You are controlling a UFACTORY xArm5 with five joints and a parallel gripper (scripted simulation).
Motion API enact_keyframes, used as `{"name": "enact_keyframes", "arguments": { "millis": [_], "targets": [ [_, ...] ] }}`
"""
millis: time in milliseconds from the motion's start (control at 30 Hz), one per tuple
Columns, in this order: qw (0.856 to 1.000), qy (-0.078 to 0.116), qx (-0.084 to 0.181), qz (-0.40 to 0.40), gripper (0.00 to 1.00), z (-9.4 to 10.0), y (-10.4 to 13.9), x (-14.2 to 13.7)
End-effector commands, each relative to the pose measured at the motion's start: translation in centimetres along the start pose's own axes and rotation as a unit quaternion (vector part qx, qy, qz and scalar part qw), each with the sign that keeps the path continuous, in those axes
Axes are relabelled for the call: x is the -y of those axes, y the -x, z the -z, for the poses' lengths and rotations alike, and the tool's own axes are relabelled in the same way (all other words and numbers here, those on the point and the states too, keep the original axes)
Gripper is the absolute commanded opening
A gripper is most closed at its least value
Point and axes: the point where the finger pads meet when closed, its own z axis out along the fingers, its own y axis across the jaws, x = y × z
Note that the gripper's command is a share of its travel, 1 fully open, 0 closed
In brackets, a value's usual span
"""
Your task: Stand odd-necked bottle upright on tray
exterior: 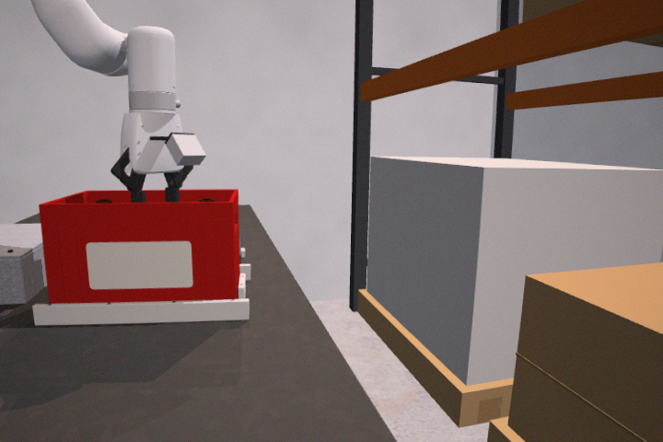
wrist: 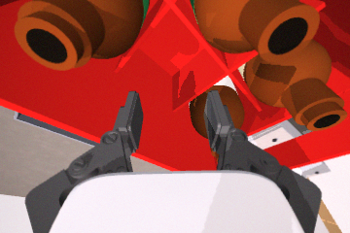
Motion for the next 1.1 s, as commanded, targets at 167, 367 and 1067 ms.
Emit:
{"name": "enact_keyframes", "arguments": {
  "millis": [167, 367, 1067],
  "targets": [
    [1.0, -0.001, -0.001, 0.0, 0.65, 0.6, -0.1, 0.1],
    [1.0, -0.001, -0.001, 0.0, 0.65, 1.4, -0.1, 0.1],
    [1.0, -0.001, -0.001, 0.0, 0.65, 7.3, 0.0, 0.1]
  ]
}}
